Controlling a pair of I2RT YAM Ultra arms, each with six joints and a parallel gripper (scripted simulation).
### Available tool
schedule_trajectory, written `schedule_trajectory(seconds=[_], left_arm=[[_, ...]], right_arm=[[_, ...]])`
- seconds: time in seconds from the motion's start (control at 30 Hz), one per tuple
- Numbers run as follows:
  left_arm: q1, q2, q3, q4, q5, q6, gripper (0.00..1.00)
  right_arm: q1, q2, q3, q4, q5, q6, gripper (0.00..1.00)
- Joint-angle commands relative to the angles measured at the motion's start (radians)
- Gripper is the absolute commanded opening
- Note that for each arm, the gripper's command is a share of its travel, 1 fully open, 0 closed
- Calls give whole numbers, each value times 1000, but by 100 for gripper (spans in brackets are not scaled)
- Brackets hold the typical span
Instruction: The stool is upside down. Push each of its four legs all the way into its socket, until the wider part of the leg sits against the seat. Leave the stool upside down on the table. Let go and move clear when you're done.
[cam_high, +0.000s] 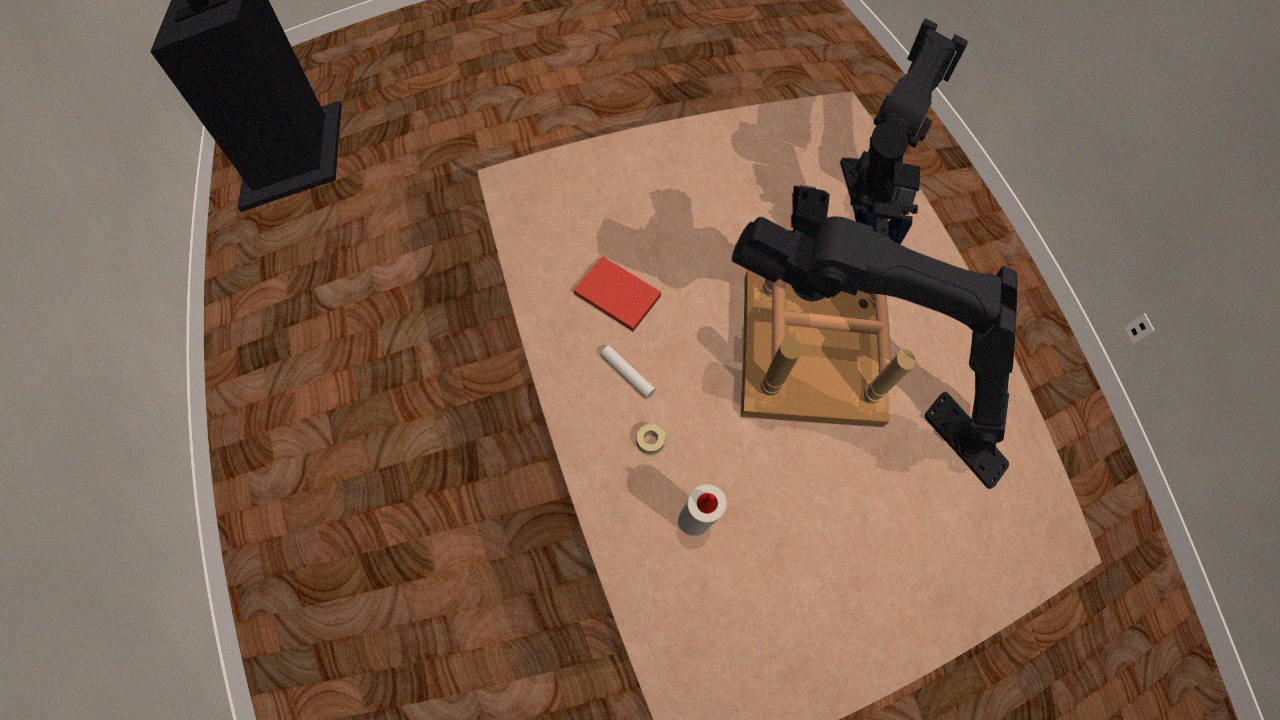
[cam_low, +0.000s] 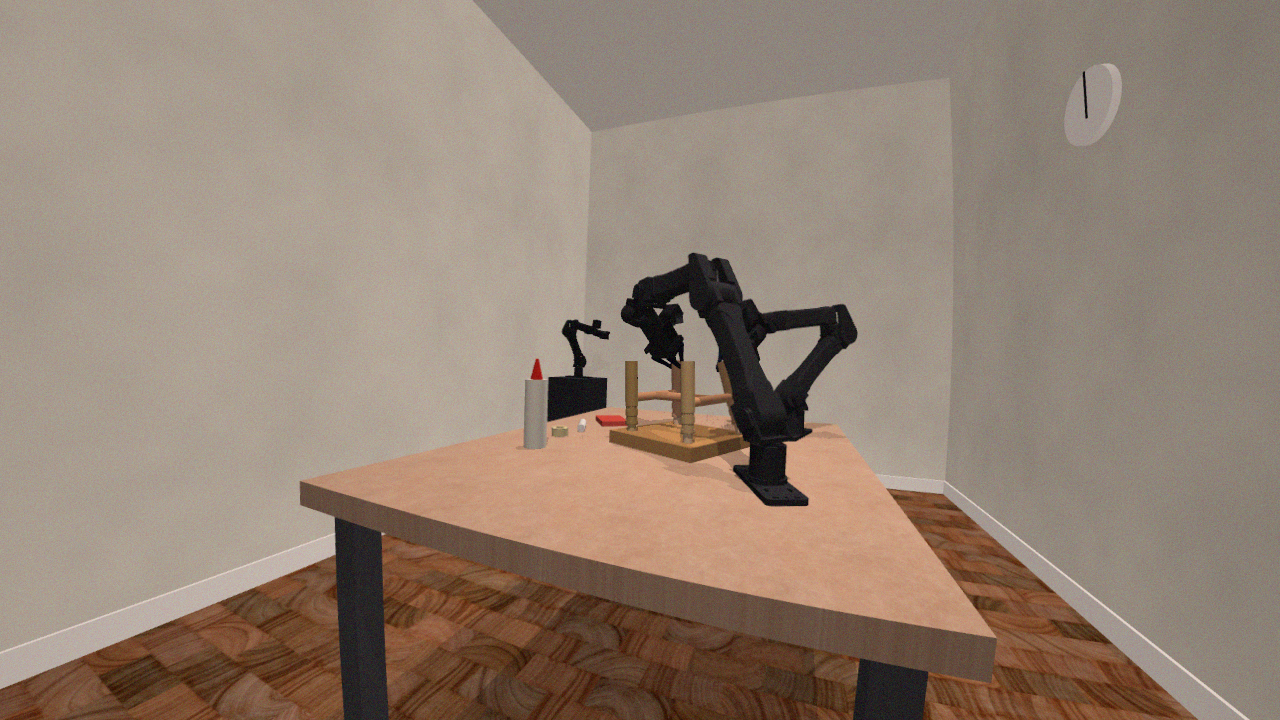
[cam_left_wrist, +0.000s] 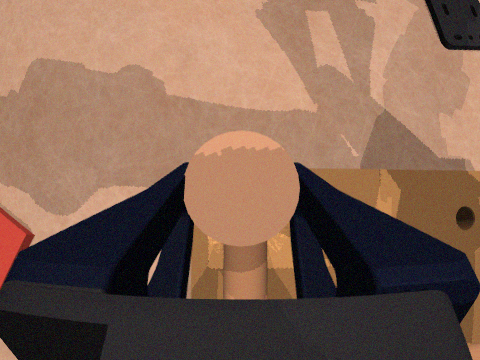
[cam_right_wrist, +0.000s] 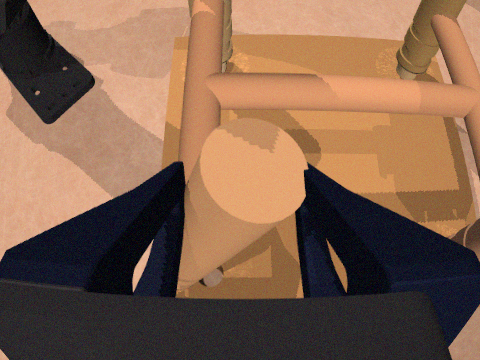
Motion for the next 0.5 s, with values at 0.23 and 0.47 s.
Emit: schedule_trajectory(seconds=[0.23,0.47], left_arm=[[25,13,35,111,-49,13,28],[31,12,40,136,-62,16,28]], right_arm=[[35,-17,-24,-30,-99,-33,28],[38,-18,-23,-44,-130,-33,28]])
